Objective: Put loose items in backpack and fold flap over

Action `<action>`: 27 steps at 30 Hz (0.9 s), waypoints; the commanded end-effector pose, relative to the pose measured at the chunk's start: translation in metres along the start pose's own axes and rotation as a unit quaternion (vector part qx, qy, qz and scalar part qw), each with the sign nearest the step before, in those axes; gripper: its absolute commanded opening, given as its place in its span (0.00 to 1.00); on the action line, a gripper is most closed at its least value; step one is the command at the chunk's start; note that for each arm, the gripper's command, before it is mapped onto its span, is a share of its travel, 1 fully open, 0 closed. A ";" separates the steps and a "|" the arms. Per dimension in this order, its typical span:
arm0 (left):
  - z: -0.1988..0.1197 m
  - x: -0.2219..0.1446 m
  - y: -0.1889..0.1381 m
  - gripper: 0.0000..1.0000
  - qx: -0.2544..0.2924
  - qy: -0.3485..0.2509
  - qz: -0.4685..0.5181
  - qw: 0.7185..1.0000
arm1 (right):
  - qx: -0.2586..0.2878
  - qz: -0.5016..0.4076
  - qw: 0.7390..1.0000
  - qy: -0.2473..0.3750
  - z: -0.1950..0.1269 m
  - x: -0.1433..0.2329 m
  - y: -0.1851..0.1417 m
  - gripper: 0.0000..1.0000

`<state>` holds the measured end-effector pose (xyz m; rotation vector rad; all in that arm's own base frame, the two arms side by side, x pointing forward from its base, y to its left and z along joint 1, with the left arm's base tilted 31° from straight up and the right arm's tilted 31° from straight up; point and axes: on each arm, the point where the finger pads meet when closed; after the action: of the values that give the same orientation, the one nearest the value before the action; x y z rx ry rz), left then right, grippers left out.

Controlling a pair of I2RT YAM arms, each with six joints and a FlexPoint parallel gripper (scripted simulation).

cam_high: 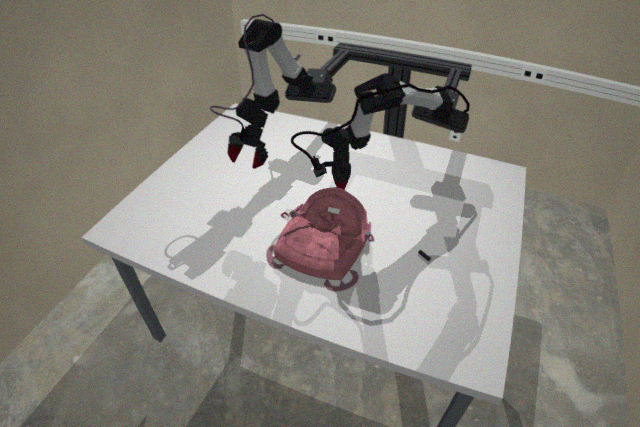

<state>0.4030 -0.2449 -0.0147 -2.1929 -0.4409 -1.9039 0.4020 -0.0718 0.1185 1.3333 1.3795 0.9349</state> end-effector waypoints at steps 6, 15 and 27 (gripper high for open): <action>0.014 0.044 0.020 0.00 -0.008 0.005 -0.022 1.000 | -0.004 -0.003 1.000 0.002 0.000 -0.001 0.003 0.90; 0.022 0.058 0.024 0.00 -0.008 0.006 -0.023 1.000 | -0.004 -0.003 1.000 0.002 0.000 -0.001 0.003 0.90; 0.033 0.075 0.030 0.00 -0.008 0.007 -0.024 1.000 | -0.004 -0.003 1.000 0.002 0.000 -0.001 0.003 0.90</action>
<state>0.4424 -0.2462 0.0220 -2.1956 -0.4336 -1.8911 0.4020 -0.0718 0.1185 1.3333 1.3795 0.9349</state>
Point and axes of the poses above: on each arm, the point where the finger pads meet when closed, its own z axis out along the fingers, its own x axis across the jaws, y = z × x
